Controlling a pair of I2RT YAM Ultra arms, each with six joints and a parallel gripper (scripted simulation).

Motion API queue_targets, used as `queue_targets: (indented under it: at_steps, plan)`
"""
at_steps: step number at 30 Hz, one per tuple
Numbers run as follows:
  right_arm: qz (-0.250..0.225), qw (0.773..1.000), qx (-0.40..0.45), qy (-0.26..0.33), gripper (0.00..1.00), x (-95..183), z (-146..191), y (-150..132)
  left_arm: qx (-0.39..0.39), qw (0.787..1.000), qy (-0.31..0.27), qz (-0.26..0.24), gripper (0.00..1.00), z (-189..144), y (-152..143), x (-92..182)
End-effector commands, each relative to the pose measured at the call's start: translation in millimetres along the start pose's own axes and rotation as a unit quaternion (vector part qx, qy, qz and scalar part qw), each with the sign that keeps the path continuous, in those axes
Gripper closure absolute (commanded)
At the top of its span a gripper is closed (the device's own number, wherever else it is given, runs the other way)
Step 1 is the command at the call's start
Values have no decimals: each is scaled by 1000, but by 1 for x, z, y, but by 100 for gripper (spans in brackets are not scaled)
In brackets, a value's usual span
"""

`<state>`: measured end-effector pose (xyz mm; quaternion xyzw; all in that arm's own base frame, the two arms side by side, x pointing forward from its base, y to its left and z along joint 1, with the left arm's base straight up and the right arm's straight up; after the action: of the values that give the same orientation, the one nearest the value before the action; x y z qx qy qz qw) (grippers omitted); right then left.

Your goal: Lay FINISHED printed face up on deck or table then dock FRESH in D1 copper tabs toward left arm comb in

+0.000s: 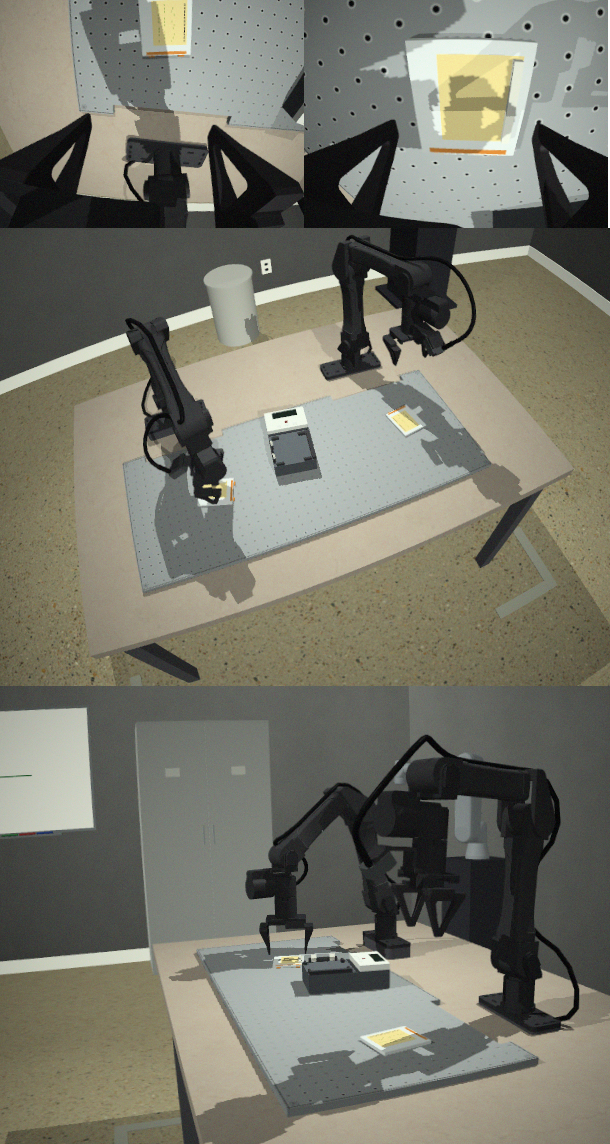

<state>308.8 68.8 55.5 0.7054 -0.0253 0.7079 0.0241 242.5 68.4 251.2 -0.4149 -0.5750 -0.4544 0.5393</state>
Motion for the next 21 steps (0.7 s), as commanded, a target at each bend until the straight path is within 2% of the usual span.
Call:
queue_targets:
  at_steps: [1, 12, 21]
  plan:
    - [5, 1000, 0, 20, 2, 25, 6, -1, 2, 1000, 1, 9, 0, 3, 4, 15]
    - [5, 1000, 0, 20, 2, 29, 6, -1, 2, 1000, 1, 9, 0, 3, 4, 15]
    - [5, 1000, 0, 19, 2, 45, 4, -1, 2, 1000, 1, 9, 0, 3, 4, 15]
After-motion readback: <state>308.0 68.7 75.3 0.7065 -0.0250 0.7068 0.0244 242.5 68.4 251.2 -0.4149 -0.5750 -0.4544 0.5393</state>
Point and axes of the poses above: on each arm, the point where the finger pads meet when closed, its own x axis back along the fingers, its own z axis across the jaws, y = z × x, the point moved 4 cm from there along x, back along the fingers, and after that the axes turned 12 degrees about x, right-handed, at the moved point
